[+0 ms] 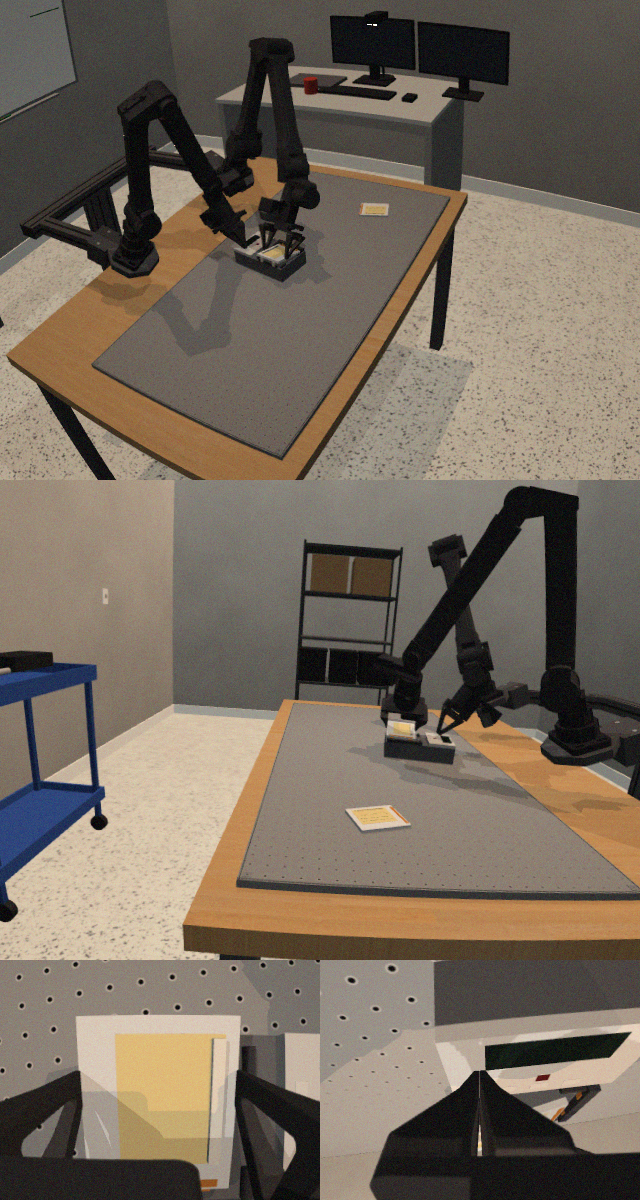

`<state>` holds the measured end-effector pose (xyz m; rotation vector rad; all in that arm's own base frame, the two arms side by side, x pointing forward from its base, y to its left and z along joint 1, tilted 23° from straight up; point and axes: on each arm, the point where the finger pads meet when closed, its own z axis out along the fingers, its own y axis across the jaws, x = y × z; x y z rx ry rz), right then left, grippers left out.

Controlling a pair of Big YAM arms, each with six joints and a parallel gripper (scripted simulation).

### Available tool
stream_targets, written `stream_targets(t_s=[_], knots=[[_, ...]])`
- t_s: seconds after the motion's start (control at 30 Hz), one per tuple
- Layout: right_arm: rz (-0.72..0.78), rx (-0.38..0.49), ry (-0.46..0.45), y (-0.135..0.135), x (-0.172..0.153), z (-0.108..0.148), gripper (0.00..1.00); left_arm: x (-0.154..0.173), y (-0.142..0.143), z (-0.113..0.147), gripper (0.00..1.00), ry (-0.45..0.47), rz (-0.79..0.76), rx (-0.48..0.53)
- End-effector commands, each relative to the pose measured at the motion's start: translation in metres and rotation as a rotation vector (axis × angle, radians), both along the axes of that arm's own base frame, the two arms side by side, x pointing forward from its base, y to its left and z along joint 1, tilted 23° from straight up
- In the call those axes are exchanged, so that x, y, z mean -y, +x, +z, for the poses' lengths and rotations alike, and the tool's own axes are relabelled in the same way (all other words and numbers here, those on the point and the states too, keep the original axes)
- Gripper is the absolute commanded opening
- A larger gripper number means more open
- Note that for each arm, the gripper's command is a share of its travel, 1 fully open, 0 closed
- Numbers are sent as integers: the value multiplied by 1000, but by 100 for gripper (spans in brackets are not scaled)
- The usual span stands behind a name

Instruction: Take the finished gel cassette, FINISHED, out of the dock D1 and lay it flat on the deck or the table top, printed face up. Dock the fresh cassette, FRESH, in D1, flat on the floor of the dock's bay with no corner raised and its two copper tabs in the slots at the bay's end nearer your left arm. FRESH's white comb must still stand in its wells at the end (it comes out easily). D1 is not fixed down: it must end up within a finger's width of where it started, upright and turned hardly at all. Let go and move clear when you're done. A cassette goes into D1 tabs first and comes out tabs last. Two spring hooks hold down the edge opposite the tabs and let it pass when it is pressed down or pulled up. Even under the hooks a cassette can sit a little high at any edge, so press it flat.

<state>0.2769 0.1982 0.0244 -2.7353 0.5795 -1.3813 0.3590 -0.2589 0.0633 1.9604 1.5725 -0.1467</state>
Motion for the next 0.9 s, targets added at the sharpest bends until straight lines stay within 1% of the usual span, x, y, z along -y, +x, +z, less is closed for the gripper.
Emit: stream_targets(t_s=[0.0,0.03,0.07,0.27,0.87], knots=[[-3,-109,-82,-18,29,-49,0,-6,-1,-11,0,10,9,-19],[-3,-109,-82,-18,29,-49,0,-6,-1,-11,0,10,9,-19],[-3,-109,-82,-18,29,-49,0,-7,-2,-12,0,6,8,-39],[-3,-109,-82,-18,29,-49,0,-8,-9,-17,0,6,8,-39],[-3,-109,-82,-18,29,-49,0,-10,-9,-17,0,6,8,-39]])
